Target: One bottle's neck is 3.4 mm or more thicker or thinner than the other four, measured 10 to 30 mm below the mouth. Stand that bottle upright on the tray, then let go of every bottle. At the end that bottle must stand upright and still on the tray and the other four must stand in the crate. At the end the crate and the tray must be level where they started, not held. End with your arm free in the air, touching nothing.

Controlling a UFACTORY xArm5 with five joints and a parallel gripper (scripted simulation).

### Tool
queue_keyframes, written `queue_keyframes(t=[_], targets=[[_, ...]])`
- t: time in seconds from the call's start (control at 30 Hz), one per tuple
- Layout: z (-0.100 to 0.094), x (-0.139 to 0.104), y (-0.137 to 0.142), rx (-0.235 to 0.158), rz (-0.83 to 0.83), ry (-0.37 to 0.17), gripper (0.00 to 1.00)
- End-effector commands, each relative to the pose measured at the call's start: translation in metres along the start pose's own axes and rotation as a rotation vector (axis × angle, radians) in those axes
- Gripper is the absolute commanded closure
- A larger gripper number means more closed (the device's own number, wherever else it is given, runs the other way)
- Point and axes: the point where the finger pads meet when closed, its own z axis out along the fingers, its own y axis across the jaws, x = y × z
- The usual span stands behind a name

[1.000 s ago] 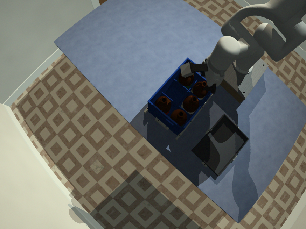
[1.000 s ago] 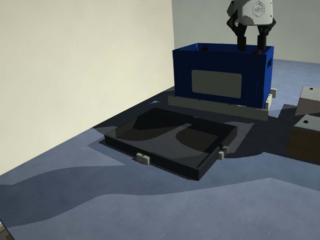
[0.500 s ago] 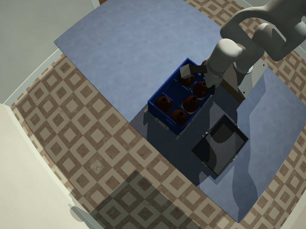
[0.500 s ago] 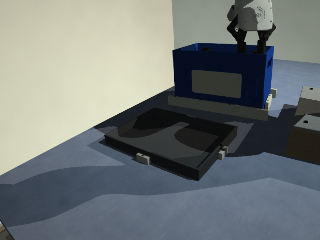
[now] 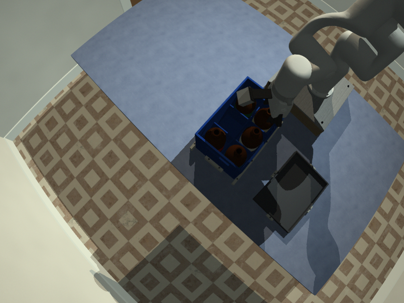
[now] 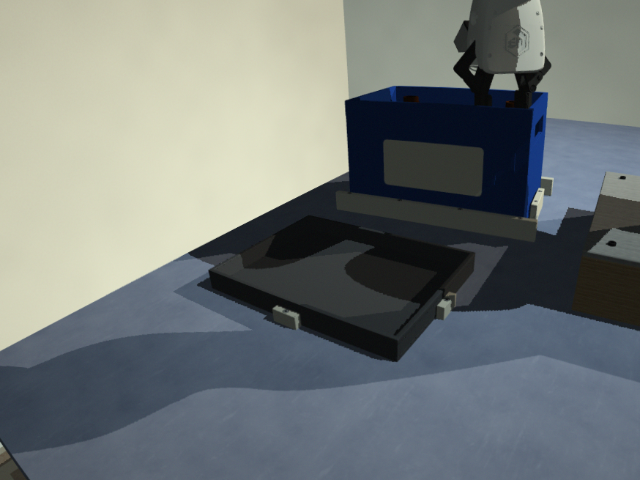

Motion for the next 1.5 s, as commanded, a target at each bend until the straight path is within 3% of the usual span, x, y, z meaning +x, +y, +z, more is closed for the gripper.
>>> queue_keyframes(t=[0.0,0.93,0.97,1.47], targets=[[0.0018,0.0012,-0.0006,0.002,0.0,0.003,0.35],[0.0059,0.0011,-0.0006,0.002,0.0,0.003,0.35],[0.0059,0.0011,-0.0006,0.002,0.0,0.003,1.0],[0.0059,0.0011,-0.0006,0.002,0.0,0.003,1.0]])
